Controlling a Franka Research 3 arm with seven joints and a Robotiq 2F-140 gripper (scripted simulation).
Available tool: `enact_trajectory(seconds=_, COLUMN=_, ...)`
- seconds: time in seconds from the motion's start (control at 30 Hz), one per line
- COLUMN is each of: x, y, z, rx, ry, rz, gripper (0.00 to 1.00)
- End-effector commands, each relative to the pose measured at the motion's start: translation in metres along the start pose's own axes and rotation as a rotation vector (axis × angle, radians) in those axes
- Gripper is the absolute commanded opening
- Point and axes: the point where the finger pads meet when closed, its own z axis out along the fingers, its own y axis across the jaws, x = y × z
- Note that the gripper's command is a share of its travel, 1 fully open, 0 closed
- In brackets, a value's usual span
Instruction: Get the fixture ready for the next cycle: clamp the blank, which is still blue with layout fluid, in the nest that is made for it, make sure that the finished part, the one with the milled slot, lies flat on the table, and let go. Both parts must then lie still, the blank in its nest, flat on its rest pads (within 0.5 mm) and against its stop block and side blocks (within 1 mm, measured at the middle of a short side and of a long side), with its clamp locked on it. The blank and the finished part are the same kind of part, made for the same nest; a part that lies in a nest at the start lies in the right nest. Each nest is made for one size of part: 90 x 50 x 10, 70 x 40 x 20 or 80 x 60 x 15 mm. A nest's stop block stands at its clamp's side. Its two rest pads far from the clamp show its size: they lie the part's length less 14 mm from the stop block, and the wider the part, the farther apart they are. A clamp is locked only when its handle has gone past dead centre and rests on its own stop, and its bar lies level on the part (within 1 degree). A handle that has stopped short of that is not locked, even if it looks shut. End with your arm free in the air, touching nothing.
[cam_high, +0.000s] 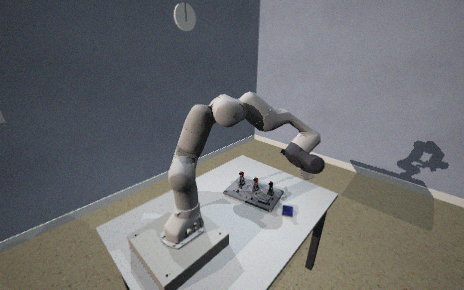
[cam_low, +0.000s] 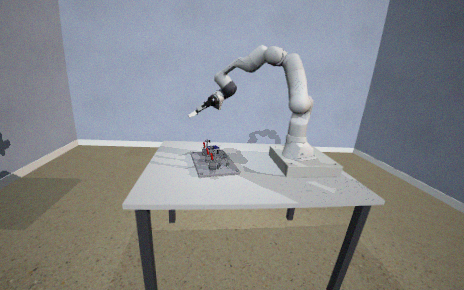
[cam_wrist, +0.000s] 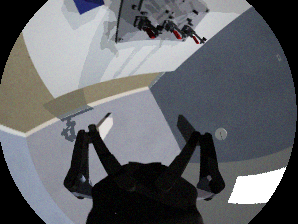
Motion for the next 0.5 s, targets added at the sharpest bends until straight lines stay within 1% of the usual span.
enact_trajectory(seconds=0.0, x=0.003, y=-0.002, z=-0.002, rx=0.008, ry=0.01, rz=0.051, gripper=1.0)
enact_trajectory(seconds=0.03, x=0.003, y=-0.002, z=-0.002, rx=0.008, ry=0.01, rz=0.051, gripper=1.0)
enact_trajectory(seconds=0.07, x=0.03, y=0.016, z=0.007, rx=0.005, ry=0.134, rz=0.088, gripper=1.0)
enact_trajectory(seconds=0.47, x=0.03, y=0.016, z=0.007, rx=0.005, ry=0.134, rz=0.088, gripper=1.0)
